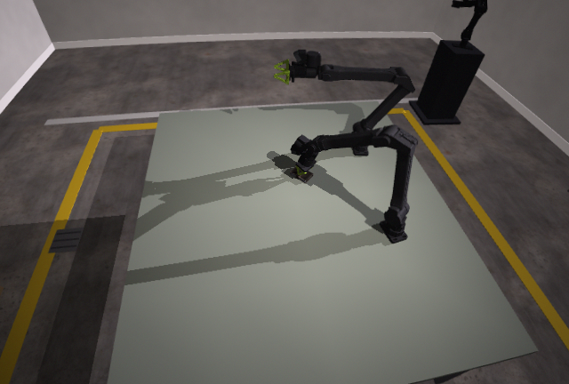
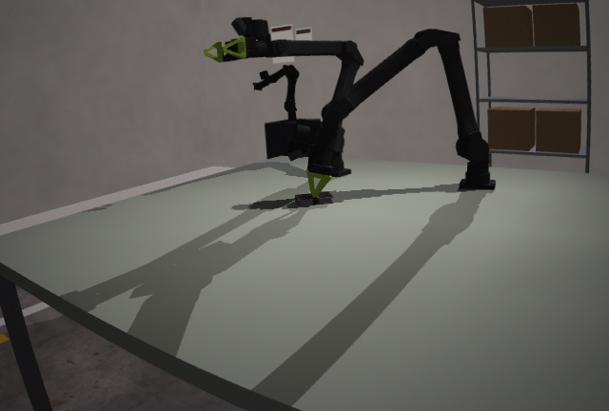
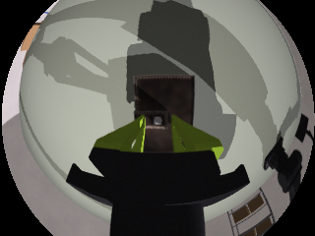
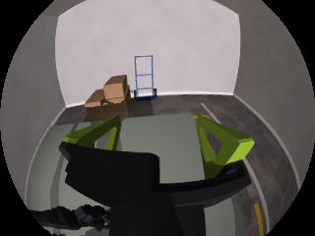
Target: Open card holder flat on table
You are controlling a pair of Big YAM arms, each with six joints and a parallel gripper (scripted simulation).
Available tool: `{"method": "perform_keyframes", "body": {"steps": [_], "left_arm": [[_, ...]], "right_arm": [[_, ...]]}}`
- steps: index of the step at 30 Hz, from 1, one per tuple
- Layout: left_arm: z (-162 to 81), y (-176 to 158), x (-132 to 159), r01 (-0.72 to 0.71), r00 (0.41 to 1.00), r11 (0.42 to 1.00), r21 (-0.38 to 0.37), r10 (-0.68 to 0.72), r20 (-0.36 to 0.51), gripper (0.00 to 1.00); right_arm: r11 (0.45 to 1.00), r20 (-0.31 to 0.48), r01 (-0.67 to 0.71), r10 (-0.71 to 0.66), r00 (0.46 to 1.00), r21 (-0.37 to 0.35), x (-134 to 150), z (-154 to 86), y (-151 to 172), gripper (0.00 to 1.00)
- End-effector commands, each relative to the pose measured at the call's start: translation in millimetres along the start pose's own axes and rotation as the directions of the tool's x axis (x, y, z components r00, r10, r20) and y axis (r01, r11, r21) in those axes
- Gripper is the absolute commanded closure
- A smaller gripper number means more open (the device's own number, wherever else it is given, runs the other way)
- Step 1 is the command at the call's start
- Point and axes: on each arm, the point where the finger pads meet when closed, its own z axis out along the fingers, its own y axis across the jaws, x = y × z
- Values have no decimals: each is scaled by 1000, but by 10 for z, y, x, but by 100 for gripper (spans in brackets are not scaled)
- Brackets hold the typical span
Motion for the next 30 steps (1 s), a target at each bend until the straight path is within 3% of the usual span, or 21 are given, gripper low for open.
{"method": "perform_keyframes", "body": {"steps": [1, 3, 4, 11, 30], "left_arm": [[528, -10, 556, -2, 984, 1000, 6, 3, -177, 66], [522, -8, 556, -2, 985, 1000, 6, 3, -174, 66], [521, -8, 559, -2, 985, 1000, 6, 3, -175, 89], [523, 10, 563, 0, 985, 1000, -1, -1, -175, 89], [513, 1, 567, 39, 984, 995, 97, -21, -178, 89]], "right_arm": [[1000, 40, 0, 0, 999, 0, -231, -6, 0, 0], [1000, 40, 0, 0, 999, 0, -231, -6, 0, 0], [1000, 40, 0, 0, 999, 0, -231, -6, 0, 0], [1000, 40, 0, 0, 999, 0, -231, -6, 0, 0], [1000, 40, 0, 0, 999, 0, -231, -6, 0, 0]]}}
